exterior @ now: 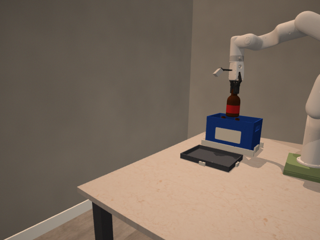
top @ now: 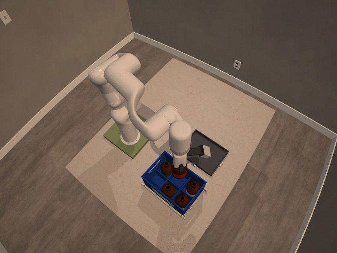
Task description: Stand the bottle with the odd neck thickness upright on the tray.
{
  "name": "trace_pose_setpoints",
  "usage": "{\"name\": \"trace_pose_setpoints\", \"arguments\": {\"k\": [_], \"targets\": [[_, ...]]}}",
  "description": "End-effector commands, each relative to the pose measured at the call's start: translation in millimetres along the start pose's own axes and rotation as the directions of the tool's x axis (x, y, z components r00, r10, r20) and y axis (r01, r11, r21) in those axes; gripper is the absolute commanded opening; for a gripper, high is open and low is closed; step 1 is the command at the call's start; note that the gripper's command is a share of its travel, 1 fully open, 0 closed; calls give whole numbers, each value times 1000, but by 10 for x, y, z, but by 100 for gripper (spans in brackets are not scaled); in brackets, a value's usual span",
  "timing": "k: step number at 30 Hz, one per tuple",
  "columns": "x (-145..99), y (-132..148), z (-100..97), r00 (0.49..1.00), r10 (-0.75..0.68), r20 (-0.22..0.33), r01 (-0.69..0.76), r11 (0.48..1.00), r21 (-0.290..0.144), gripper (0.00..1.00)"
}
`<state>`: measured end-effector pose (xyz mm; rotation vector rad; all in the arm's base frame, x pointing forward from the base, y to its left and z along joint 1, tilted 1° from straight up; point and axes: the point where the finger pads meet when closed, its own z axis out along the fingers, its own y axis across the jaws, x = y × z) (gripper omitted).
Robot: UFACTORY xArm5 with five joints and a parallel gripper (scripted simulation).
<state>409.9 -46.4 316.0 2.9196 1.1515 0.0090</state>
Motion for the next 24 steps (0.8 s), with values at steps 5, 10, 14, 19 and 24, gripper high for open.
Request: {"name": "trace_pose_setpoints", "arguments": {"k": [5, 10, 14, 19, 24], "targets": [[8, 2, -16, 1000, 0, -3, 0, 1000, -3, 0], [13, -3, -16, 1000, 0, -3, 0, 1000, -3, 0], [21, -11, -17, 1000, 0, -3, 0, 1000, -3, 0], [36, -26, -17, 1000, 0, -3, 0, 1000, -3, 0], [48, -39, -17, 1000, 0, -3, 0, 1000, -3, 0]]}}
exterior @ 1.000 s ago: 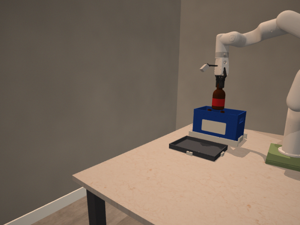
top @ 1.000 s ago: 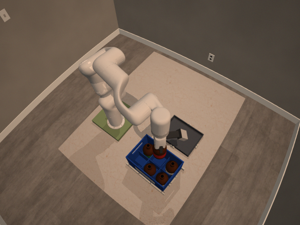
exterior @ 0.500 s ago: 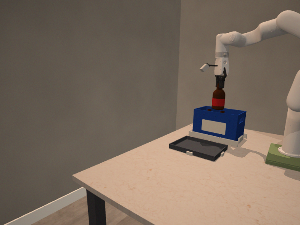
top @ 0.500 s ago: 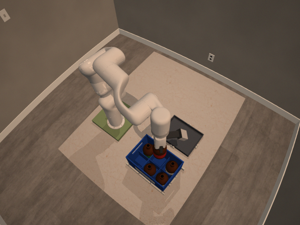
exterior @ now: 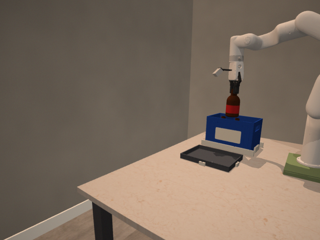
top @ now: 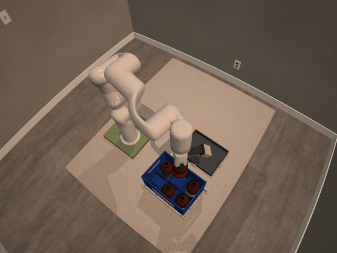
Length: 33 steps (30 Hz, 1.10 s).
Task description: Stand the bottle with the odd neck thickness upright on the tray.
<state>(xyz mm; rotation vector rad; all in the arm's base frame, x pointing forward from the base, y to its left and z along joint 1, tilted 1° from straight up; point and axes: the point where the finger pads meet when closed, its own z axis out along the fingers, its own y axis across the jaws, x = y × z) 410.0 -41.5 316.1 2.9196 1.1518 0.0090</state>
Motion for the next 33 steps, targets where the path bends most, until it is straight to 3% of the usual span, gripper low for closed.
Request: {"name": "trace_pose_setpoints", "arguments": {"k": [1, 33], "targets": [[18, -8, -16, 1000, 0, -3, 0, 1000, -3, 0], [258, -252, -20, 1000, 0, -4, 0, 1000, -3, 0]]}}
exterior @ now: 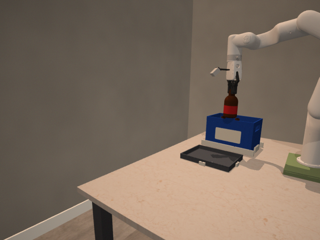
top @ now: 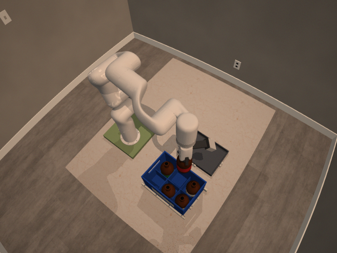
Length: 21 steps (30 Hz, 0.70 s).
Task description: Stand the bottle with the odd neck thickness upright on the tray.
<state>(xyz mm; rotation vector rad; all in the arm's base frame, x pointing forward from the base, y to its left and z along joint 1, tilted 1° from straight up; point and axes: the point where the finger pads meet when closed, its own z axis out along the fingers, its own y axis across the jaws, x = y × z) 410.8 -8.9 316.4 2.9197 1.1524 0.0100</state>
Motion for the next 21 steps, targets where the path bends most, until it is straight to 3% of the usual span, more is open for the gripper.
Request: {"name": "trace_pose_setpoints", "arguments": {"k": [1, 21], "targets": [[41, -31, -17, 1000, 0, -3, 0, 1000, -3, 0], [300, -293, -20, 1000, 0, -5, 0, 1000, -3, 0]]}}
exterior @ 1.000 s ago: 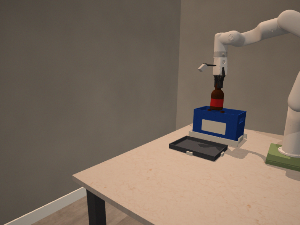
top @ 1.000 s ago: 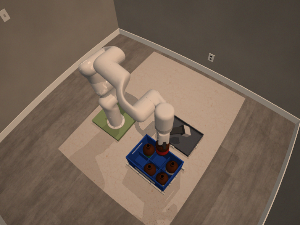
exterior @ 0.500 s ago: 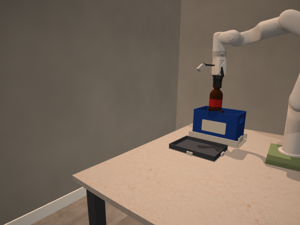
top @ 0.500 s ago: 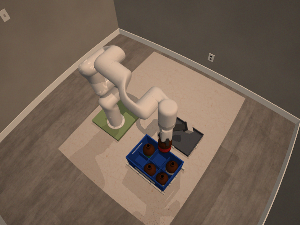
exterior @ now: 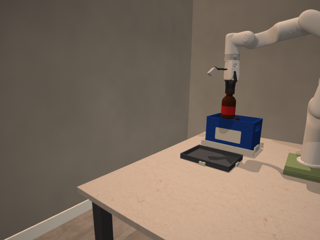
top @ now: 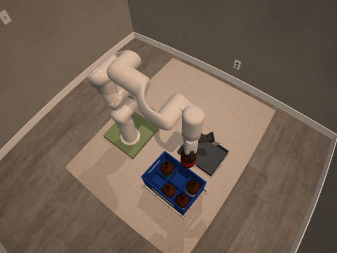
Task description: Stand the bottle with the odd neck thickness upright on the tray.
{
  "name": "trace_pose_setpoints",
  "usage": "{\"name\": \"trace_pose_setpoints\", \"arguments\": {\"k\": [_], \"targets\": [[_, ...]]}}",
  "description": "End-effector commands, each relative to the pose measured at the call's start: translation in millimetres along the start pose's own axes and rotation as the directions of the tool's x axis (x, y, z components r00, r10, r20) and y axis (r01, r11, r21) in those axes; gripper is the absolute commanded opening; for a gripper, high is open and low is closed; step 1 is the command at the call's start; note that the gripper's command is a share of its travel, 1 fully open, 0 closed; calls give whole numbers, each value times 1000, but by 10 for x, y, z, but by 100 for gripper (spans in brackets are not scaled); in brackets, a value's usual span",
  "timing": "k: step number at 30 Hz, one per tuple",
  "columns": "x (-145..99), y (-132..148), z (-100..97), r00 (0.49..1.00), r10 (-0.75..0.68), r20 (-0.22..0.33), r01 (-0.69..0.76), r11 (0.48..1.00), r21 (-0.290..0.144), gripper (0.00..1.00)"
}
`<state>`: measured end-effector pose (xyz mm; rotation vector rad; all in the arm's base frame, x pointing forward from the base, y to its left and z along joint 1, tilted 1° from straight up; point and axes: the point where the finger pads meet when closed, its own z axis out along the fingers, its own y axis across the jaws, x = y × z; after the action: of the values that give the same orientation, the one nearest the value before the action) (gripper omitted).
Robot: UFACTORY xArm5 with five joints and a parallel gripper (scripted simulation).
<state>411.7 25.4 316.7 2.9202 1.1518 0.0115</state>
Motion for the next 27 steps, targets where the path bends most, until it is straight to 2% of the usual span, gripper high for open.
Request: {"name": "trace_pose_setpoints", "arguments": {"k": [1, 27], "targets": [[75, -65, -17, 1000, 0, -4, 0, 1000, -3, 0], [478, -473, -22, 1000, 0, -5, 0, 1000, -2, 0]]}}
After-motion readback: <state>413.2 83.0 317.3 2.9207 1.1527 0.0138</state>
